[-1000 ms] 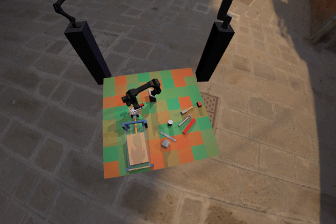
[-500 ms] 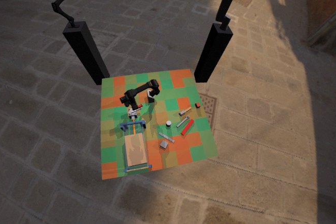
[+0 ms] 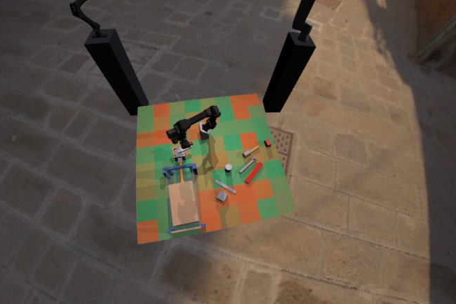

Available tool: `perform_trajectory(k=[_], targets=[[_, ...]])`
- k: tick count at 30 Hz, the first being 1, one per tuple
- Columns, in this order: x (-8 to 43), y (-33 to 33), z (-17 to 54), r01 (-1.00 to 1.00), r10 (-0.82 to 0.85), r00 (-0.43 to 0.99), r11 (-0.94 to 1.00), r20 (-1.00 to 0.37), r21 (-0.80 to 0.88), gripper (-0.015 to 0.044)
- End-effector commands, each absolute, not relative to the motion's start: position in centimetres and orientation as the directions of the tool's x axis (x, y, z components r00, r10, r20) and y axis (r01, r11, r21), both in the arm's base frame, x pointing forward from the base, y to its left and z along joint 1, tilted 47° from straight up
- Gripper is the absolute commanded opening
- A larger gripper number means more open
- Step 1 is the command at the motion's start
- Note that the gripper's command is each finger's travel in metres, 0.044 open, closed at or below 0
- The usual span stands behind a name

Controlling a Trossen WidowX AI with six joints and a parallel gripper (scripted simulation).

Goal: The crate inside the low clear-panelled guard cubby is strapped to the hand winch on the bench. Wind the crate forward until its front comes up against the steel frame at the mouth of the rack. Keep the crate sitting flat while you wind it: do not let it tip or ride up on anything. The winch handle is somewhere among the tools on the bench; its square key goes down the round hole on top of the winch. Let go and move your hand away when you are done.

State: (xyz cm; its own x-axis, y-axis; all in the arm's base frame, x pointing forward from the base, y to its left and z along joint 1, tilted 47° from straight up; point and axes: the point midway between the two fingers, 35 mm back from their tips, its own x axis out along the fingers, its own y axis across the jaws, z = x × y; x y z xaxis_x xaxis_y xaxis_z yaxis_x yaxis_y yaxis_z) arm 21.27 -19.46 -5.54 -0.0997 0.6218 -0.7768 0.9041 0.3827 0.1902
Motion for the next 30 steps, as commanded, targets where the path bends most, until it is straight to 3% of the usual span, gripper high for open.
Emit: perform_trajectory(k=[1, 9, 30], targets=[[20.6, -18.3, -4.9, 0.896, 0.560, -0.067, 0.397, -0.826, 0.197, 0.0236], [18.9, -15.7, -4.1, 0.874, 0.405, 0.042, 0.428, -0.913, 0.230, 0.0440], [18.7, -13.8, -6.1, 0.873, 0.401, 0.045, 0.429, -0.915, 0.231, 0.0440]])
